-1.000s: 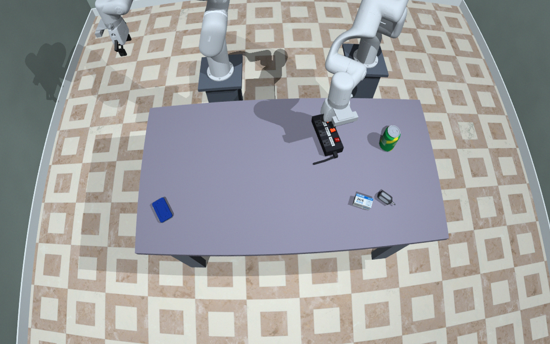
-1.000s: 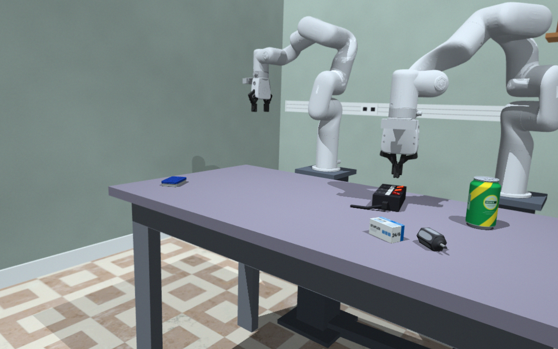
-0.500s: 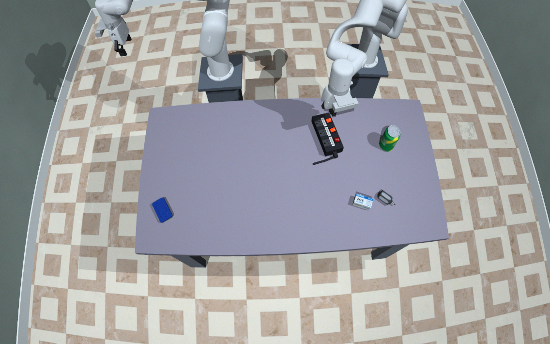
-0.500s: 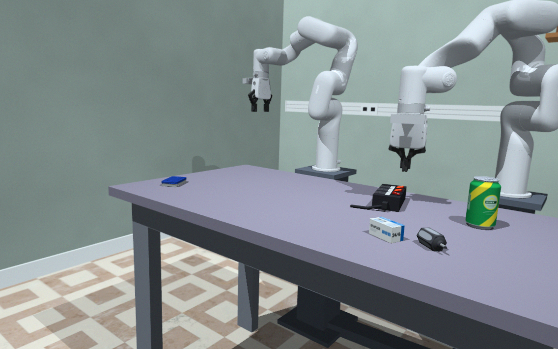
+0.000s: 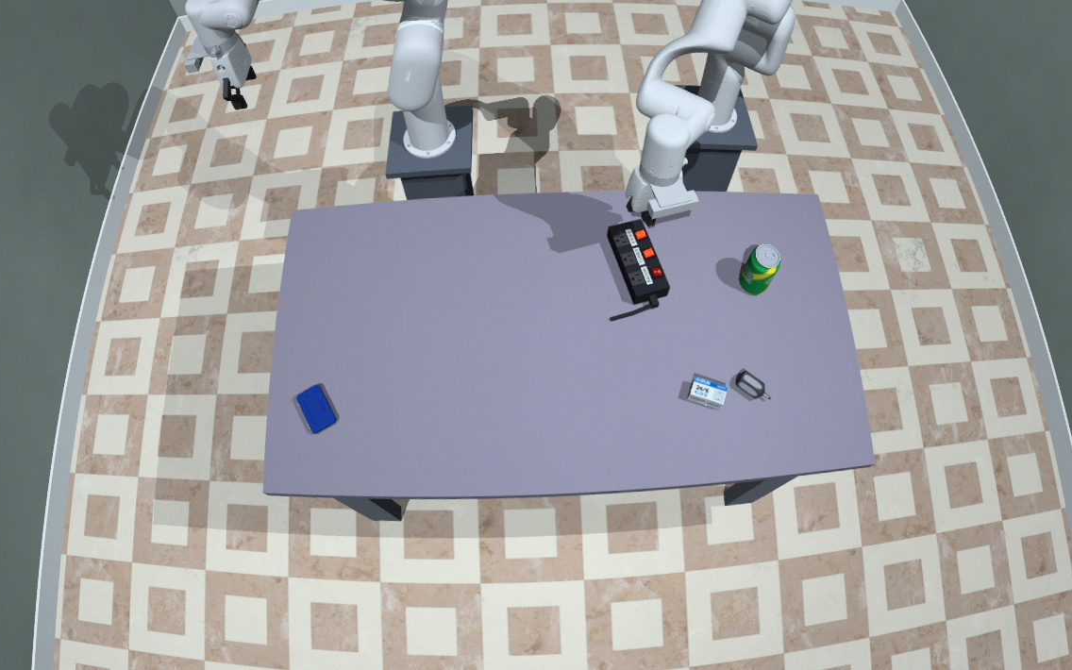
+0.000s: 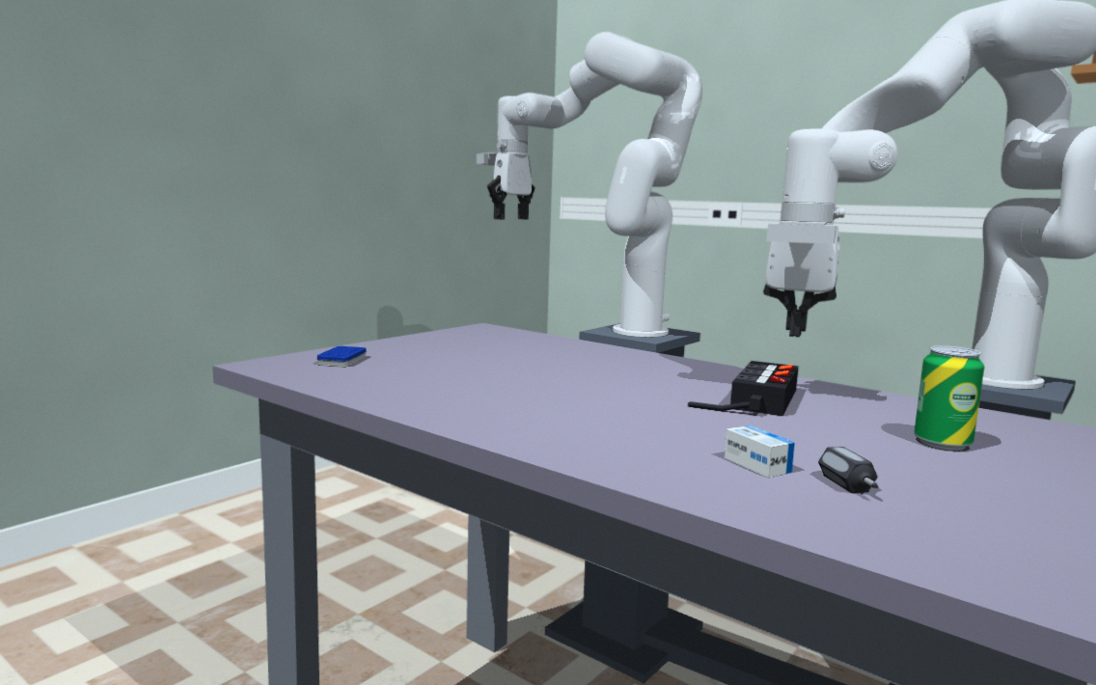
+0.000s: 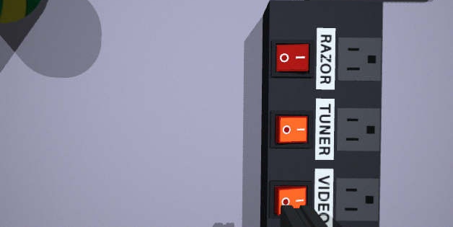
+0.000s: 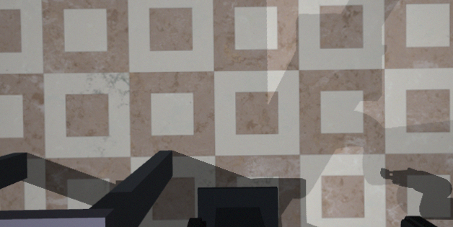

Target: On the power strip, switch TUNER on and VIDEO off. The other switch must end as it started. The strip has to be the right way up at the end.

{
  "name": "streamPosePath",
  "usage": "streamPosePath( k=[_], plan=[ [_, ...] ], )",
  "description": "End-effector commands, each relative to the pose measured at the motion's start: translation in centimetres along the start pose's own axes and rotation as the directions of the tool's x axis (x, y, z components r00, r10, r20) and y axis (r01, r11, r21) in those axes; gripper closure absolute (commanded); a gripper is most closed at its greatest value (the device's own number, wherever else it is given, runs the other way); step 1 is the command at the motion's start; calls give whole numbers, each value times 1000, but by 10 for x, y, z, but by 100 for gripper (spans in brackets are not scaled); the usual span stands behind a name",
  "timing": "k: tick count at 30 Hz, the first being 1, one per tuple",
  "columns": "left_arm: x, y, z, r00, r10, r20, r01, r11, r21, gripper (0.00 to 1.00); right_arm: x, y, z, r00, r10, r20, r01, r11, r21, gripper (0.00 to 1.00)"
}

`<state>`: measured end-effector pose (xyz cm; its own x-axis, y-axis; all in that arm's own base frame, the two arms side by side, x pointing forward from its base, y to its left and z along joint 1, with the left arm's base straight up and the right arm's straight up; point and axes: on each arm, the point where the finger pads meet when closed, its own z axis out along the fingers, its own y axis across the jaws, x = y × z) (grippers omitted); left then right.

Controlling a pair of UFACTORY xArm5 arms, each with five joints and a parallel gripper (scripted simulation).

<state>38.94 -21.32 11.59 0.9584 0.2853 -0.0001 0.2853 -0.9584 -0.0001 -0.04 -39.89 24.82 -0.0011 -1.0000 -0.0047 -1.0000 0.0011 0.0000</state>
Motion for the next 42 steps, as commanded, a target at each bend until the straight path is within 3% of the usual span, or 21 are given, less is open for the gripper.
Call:
streamPosePath(
  k=[1, 18, 42],
  plan=[
    [1, 1, -1, 1000, 0, -3, 0, 1000, -3, 100, 1, 0, -2, 1000, 0, -5, 0, 1000, 0, 0],
    [1, 1, 3, 1000, 0, -3, 0, 1000, -3, 100, 1, 0, -2, 1000, 0, -5, 0, 1000, 0, 0],
    [1, 1, 30, 1000, 0, -3, 0, 1000, -3, 100, 1, 0, -2, 1000, 0, -5, 0, 1000, 0, 0]
  ],
)
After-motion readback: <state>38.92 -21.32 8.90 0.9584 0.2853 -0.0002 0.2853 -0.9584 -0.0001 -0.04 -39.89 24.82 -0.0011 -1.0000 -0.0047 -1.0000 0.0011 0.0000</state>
